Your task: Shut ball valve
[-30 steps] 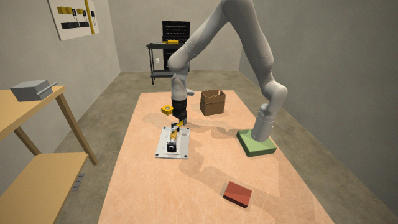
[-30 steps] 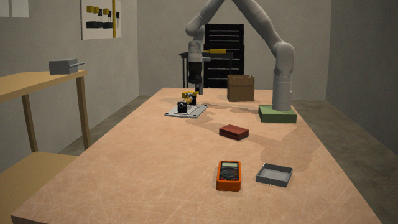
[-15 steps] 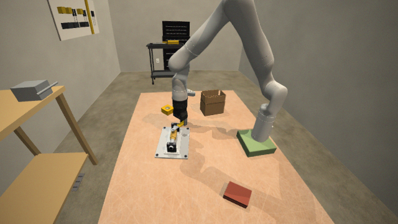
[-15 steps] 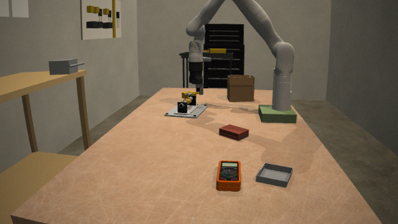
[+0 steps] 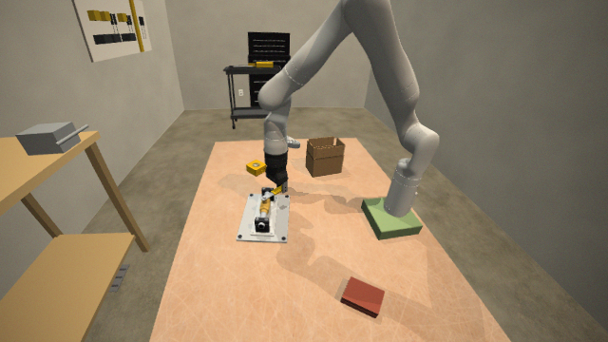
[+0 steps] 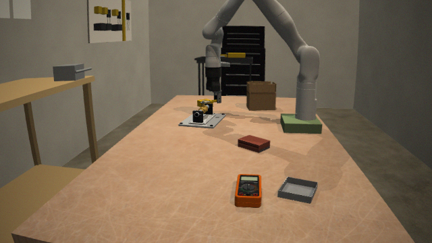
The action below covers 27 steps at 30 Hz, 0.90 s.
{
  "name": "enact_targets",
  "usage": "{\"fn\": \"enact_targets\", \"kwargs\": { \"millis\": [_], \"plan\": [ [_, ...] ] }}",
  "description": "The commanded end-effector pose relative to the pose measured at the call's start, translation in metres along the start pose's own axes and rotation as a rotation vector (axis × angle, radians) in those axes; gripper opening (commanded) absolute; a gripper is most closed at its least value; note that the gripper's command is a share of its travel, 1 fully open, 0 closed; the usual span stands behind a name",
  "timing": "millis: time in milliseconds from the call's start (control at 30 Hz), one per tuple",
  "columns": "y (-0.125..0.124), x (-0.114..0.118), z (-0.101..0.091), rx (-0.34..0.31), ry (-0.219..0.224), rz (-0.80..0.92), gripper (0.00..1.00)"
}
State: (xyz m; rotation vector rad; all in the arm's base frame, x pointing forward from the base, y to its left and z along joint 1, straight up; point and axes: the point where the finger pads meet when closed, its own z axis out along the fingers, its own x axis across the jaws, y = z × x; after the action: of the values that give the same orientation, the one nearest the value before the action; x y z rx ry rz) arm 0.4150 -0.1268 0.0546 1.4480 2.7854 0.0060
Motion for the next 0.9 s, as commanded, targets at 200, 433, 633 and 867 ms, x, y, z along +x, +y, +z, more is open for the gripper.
{"fn": "enact_targets", "kwargs": {
  "millis": [200, 433, 633, 867],
  "plan": [
    [0.001, 0.005, -0.001, -0.001, 0.001, 0.054, 0.0],
    [0.001, 0.008, -0.001, -0.001, 0.001, 0.092, 0.0],
    [0.001, 0.01, -0.001, -0.001, 0.001, 0.12, 0.0],
    [0.002, 0.014, -0.001, -0.001, 0.001, 0.163, 0.0]
  ]
}}
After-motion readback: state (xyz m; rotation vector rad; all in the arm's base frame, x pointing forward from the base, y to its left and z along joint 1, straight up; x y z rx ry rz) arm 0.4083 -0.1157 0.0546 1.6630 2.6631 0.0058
